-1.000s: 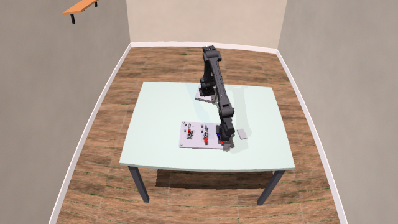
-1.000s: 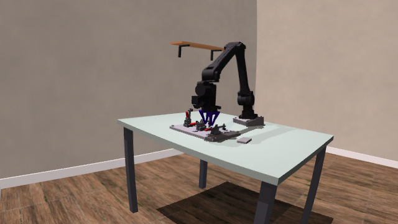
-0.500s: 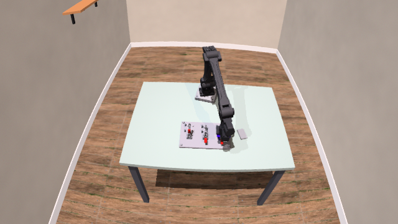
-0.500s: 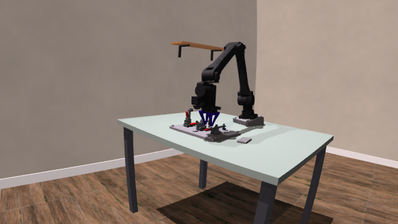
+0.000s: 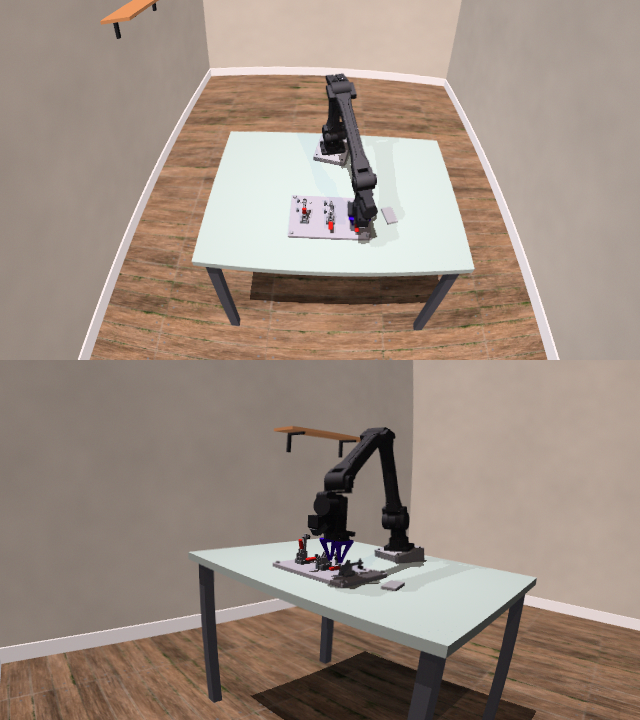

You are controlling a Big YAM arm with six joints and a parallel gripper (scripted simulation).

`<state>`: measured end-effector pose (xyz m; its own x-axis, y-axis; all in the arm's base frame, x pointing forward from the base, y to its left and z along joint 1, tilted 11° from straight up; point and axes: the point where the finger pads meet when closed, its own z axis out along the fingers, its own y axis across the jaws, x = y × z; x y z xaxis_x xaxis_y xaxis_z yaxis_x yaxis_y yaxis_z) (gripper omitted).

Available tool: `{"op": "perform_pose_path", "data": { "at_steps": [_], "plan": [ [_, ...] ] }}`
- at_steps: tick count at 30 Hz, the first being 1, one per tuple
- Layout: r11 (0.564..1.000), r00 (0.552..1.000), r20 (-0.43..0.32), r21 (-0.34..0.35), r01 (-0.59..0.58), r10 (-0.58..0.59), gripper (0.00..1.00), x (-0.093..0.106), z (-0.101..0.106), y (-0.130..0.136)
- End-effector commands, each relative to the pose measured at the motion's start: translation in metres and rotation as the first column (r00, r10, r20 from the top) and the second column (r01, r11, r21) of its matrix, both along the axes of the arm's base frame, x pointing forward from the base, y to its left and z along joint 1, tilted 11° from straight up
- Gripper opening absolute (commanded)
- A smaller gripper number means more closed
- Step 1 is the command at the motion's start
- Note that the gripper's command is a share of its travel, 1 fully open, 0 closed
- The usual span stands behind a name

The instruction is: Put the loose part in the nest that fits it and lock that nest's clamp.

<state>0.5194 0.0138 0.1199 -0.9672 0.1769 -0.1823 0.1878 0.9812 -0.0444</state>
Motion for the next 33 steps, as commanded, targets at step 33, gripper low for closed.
{"op": "perform_pose_path", "data": {
  "at_steps": [33],
  "plan": [
    [1.000,0.999,0.045,0.004,0.002,-0.002,0.45,0.013,-0.021,-0.009]
  ]
}}
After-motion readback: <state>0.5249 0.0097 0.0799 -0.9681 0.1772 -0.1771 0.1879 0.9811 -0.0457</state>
